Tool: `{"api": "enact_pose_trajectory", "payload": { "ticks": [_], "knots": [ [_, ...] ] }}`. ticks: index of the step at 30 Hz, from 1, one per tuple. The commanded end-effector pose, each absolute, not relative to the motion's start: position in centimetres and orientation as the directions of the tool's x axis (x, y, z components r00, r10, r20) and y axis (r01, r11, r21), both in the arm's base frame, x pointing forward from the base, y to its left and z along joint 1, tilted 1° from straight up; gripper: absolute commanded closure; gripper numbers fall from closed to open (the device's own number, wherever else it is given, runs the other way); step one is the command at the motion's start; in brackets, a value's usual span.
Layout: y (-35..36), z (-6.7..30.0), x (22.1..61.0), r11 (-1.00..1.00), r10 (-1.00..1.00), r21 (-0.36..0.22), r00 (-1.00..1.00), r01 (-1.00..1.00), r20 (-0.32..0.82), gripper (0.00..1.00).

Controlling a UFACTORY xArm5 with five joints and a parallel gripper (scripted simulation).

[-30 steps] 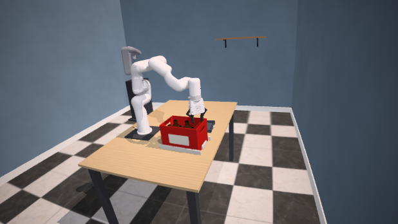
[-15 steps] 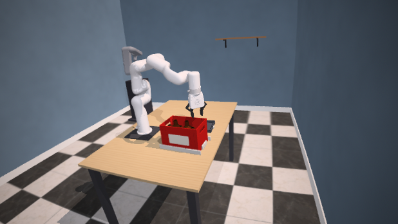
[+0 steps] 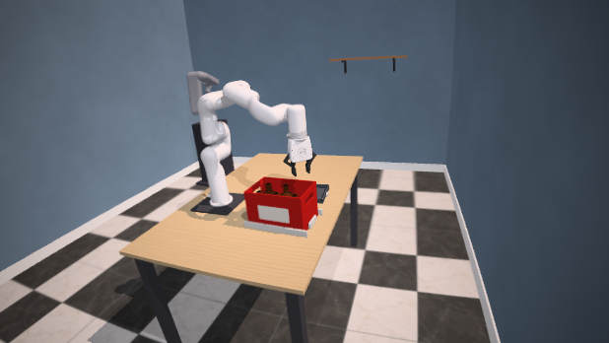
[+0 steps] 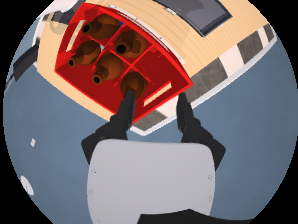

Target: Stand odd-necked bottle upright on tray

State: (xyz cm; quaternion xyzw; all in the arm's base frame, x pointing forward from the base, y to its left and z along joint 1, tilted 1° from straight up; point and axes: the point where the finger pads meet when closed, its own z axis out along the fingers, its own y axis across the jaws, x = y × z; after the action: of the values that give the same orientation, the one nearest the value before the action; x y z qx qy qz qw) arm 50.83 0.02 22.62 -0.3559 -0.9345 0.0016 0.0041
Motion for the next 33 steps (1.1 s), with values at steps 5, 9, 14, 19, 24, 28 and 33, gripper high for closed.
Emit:
{"api": "enact_pose_trajectory", "payload": {
  "ticks": [5,9,14,19,24,28,33],
  "knots": [
    [0.02,22.81,50.92,0.747,0.665,-0.003,-0.747,0.665,0.004,1.0],
    [0.02,22.81,50.92,0.747,0.665,-0.003,-0.747,0.665,0.004,1.0],
    [0.02,22.81,50.92,0.747,0.665,-0.003,-0.747,0.665,0.004,1.0],
    [0.02,22.81,50.92,0.747,0.665,-0.003,-0.747,0.665,0.004,1.0],
    [0.02,22.81,50.92,0.747,0.665,-0.003,-0.747,0.665,0.004,1.0],
    [0.02,22.81,50.92,0.747,0.665,-0.003,-0.747,0.665,0.004,1.0],
    [0.02,22.81,50.92,0.747,0.665,-0.003,-0.747,0.665,0.004,1.0]
  ]
}}
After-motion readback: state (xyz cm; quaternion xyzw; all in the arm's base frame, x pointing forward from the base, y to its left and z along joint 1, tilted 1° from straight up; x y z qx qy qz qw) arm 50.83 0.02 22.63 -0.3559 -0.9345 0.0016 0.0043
